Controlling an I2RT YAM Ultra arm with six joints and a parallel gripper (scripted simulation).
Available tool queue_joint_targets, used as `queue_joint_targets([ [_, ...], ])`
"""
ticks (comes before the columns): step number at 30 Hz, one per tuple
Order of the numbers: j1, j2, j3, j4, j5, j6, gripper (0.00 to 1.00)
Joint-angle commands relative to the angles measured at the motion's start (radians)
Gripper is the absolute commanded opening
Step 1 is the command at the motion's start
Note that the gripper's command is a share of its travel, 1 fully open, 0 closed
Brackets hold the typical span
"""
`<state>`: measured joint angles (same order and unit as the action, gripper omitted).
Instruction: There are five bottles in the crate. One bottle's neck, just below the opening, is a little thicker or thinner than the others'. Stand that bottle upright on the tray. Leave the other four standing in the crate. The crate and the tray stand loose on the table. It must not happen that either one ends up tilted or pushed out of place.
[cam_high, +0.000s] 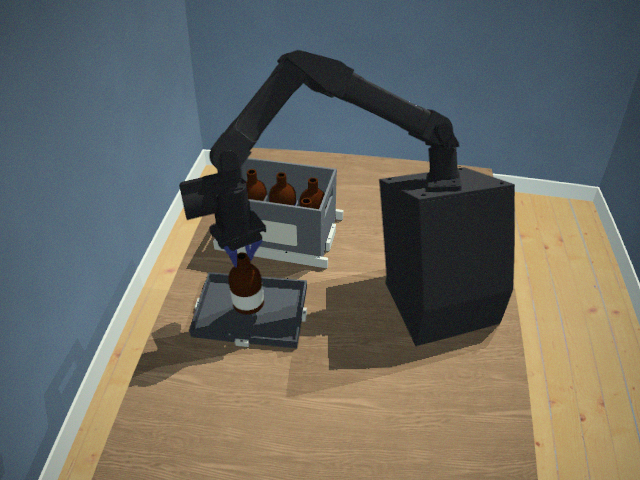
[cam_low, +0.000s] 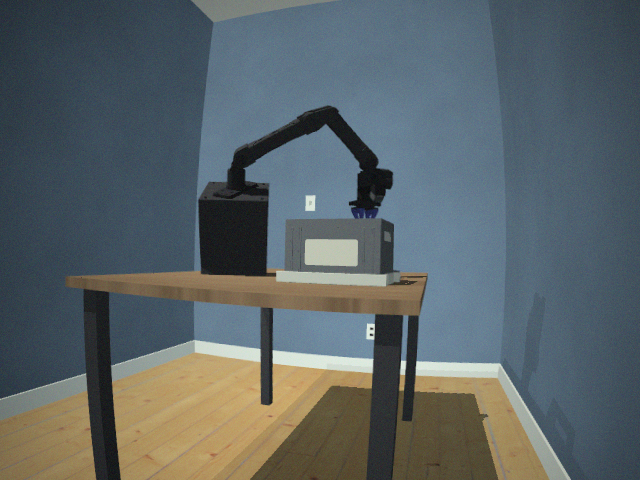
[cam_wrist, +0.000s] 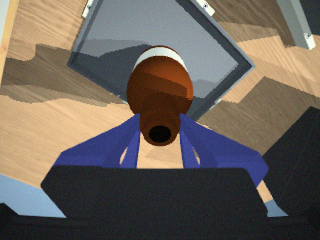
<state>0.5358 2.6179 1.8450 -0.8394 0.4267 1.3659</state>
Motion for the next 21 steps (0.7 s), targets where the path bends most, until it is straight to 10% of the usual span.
queue_joint_targets([
  [1, 0.017, -0.017, 0.011, 0.008, 0.008, -0.006, 0.00],
  [21, 0.007, -0.022, -0.007, 0.025, 0.009, -0.014, 0.00],
])
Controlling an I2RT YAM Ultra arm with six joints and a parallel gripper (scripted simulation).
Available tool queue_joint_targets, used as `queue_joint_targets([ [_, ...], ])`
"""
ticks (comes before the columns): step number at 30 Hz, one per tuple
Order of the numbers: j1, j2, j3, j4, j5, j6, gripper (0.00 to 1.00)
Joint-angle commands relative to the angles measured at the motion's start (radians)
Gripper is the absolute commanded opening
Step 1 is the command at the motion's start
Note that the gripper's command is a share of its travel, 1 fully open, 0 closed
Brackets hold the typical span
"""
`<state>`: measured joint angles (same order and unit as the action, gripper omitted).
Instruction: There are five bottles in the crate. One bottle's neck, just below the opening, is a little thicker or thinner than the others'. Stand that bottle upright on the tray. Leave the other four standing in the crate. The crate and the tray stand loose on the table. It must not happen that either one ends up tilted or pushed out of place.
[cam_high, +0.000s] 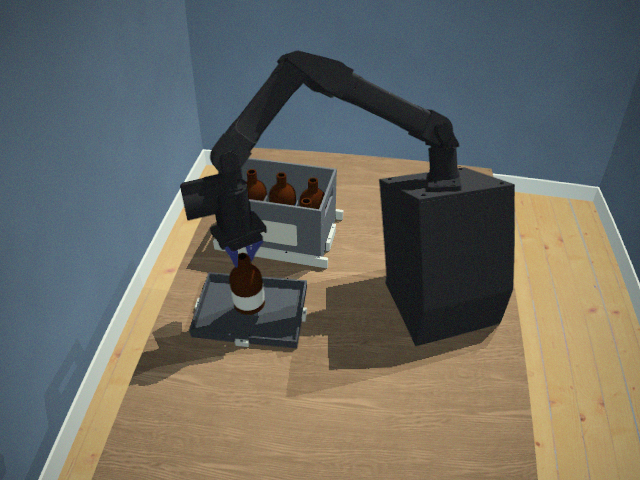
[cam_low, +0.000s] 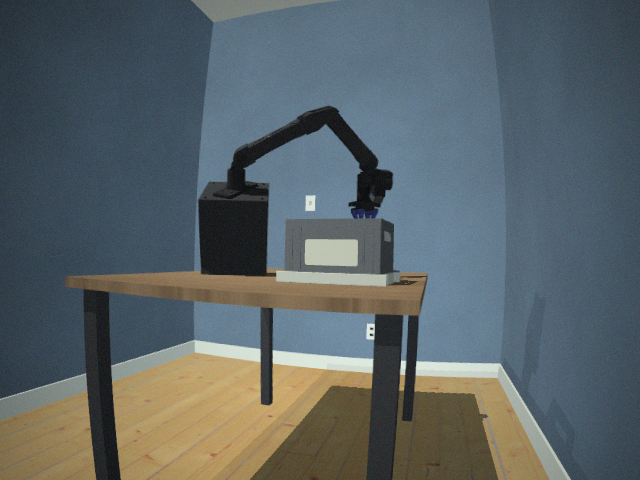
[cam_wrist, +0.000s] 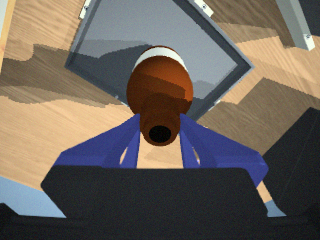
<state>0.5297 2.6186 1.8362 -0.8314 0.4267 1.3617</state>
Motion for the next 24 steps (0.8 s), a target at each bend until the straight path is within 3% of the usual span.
queue_joint_targets([
  [1, 0.013, -0.022, 0.002, 0.017, 0.009, -0.010, 0.00],
  [24, 0.004, -0.021, -0.018, 0.035, 0.009, -0.024, 0.00],
])
